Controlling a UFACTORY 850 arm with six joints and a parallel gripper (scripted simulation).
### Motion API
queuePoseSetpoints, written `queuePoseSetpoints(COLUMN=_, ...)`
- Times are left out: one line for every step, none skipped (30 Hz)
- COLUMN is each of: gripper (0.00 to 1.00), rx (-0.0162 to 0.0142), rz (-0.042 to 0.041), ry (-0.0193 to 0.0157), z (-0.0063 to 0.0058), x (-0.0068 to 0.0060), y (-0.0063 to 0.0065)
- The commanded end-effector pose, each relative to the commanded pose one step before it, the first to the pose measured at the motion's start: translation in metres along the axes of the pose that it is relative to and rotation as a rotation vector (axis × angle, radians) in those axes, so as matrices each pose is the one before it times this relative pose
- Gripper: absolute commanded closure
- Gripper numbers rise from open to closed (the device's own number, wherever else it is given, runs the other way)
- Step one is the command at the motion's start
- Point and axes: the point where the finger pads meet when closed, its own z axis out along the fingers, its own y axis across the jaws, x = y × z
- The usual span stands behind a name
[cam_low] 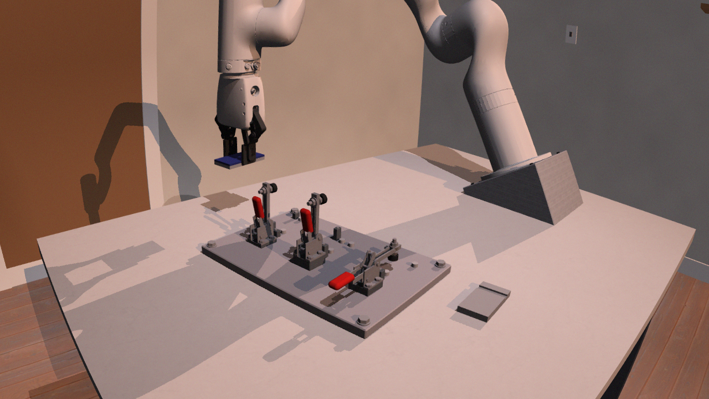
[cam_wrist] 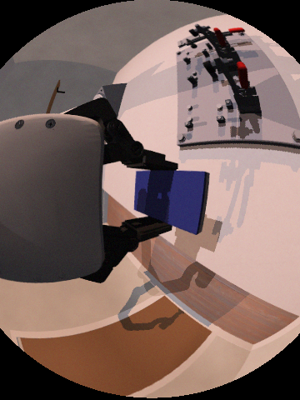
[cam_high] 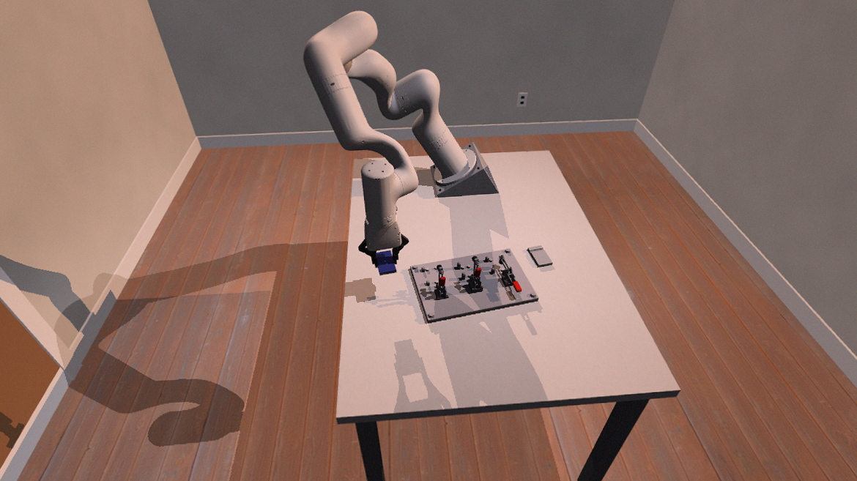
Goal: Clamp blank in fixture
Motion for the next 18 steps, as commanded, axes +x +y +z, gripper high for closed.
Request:
queuePoseSetpoints(gripper=1.00, rx=-0.00069, rz=0.00067, ry=0.00203, z=0.00507, x=-0.00279, y=0.00052)
queuePoseSetpoints(gripper=1.00, rx=0.00000, rz=0.00000, ry=0.00000, z=0.00113, x=-0.00066, y=0.00000)
queuePoseSetpoints(gripper=1.00, rx=0.00001, rz=0.00000, ry=0.00000, z=0.00110, x=-0.00065, y=0.00000)
queuePoseSetpoints(gripper=1.00, rx=0.00000, rz=0.00000, ry=0.00000, z=0.00104, x=-0.00061, y=0.00000)
queuePoseSetpoints(gripper=1.00, rx=-0.00001, rz=0.00000, ry=0.00000, z=0.00099, x=-0.00058, y=0.00000)
queuePoseSetpoints(gripper=1.00, rx=0.00000, rz=0.00000, ry=0.00000, z=0.00093, x=-0.00055, y=0.00000)
queuePoseSetpoints(gripper=1.00, rx=0.00001, rz=0.00000, ry=0.00000, z=0.00087, x=-0.00051, y=0.00000)
queuePoseSetpoints(gripper=1.00, rx=0.00001, rz=0.00000, ry=0.00000, z=0.00080, x=-0.00047, y=0.00000)
queuePoseSetpoints(gripper=1.00, rx=0.00000, rz=0.00000, ry=0.00000, z=0.00000, x=0.00000, y=0.00000)
queuePoseSetpoints(gripper=1.00, rx=0.00000, rz=0.00000, ry=0.00000, z=0.00000, x=0.00000, y=0.00000)
queuePoseSetpoints(gripper=1.00, rx=-0.00001, rz=0.00000, ry=0.00000, z=0.00072, x=-0.00042, y=0.00000)
queuePoseSetpoints(gripper=1.00, rx=-0.00001, rz=0.00000, ry=0.00000, z=0.00065, x=-0.00038, y=0.00000)
queuePoseSetpoints(gripper=1.00, rx=0.00000, rz=0.00000, ry=0.00000, z=0.00057, x=-0.00034, y=0.00000)
queuePoseSetpoints(gripper=1.00, rx=0.00000, rz=0.00000, ry=0.00000, z=0.00050, x=-0.00029, y=0.00000)
queuePoseSetpoints(gripper=1.00, rx=0.00000, rz=0.00000, ry=0.00000, z=0.00042, x=-0.00025, y=0.00000)
queuePoseSetpoints(gripper=1.00, rx=0.00000, rz=0.00000, ry=0.00000, z=0.00035, x=-0.00020, y=0.00000)
queuePoseSetpoints(gripper=1.00, rx=0.00000, rz=0.00000, ry=0.00000, z=0.00027, x=-0.00016, y=0.00000)
queuePoseSetpoints(gripper=1.00, rx=0.00000, rz=0.00000, ry=0.00000, z=0.00021, x=-0.00012, y=0.00000)
